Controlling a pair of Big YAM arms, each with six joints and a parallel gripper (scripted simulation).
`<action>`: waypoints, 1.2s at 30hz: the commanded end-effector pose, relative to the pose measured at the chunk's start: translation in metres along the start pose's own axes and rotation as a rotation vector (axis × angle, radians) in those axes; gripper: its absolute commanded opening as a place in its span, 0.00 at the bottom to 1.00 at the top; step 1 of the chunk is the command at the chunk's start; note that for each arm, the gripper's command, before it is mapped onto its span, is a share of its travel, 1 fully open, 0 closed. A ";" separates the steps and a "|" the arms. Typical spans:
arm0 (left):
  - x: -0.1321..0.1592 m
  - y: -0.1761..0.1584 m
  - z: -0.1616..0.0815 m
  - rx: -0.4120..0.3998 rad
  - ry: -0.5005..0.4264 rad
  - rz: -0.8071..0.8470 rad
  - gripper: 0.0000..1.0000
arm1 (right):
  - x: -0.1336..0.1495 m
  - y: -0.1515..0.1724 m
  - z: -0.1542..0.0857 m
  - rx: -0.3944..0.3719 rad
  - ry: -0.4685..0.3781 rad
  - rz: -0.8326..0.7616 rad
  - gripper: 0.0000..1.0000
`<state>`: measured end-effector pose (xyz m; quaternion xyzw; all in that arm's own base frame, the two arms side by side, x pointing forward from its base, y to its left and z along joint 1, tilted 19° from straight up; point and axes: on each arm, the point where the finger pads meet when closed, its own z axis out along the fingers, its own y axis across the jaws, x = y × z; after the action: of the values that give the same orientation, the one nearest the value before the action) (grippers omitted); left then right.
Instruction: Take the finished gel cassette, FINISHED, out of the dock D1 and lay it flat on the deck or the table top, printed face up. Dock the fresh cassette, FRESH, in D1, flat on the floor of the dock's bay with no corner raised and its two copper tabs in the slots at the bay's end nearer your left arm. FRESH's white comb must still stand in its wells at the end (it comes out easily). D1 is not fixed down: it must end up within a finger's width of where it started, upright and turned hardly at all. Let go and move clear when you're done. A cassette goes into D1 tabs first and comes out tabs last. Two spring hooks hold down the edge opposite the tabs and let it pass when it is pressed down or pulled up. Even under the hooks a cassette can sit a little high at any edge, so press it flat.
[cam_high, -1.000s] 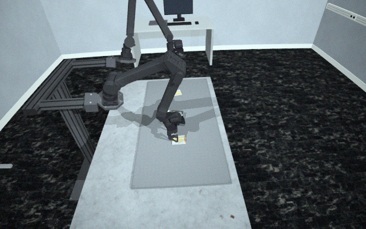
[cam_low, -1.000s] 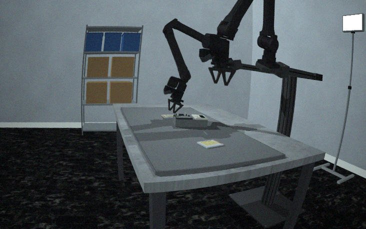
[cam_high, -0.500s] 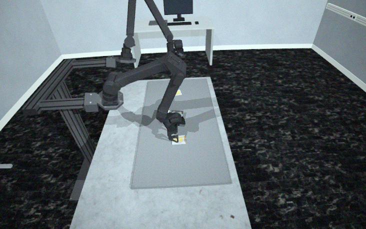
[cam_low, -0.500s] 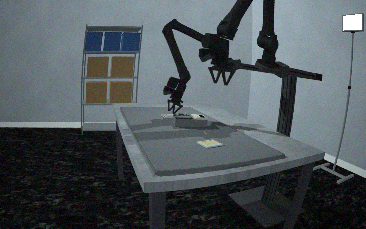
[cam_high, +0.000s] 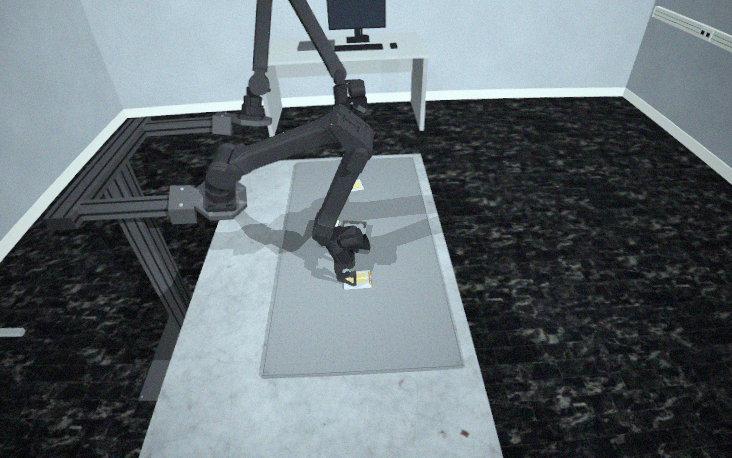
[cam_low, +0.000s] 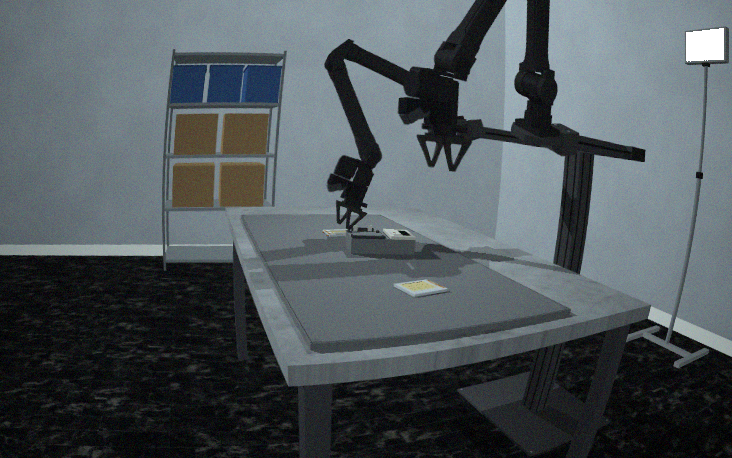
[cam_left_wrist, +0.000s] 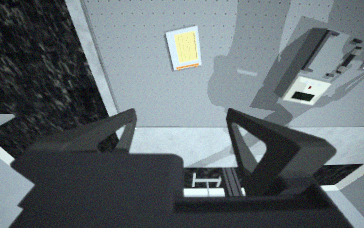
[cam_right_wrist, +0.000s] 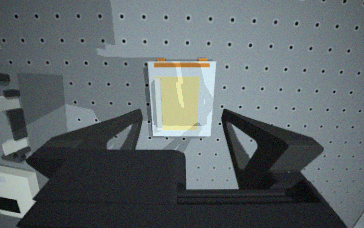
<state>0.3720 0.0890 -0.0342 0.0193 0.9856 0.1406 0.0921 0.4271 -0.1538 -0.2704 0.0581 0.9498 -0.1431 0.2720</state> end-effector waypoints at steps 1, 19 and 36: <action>-0.002 -0.003 -0.008 -0.002 -0.011 0.003 1.00 | 0.007 -0.003 0.008 0.004 0.002 -0.002 0.98; -0.002 -0.003 -0.008 -0.002 -0.011 0.003 1.00 | 0.009 -0.003 0.013 0.004 0.002 -0.002 0.98; -0.002 -0.003 -0.008 -0.002 -0.011 0.003 1.00 | 0.010 -0.003 0.016 0.004 0.004 -0.002 0.98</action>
<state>0.3720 0.0890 -0.0342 0.0193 0.9856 0.1406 0.0921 0.4284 -0.1565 -0.2810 0.0582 0.9500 -0.1430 0.2714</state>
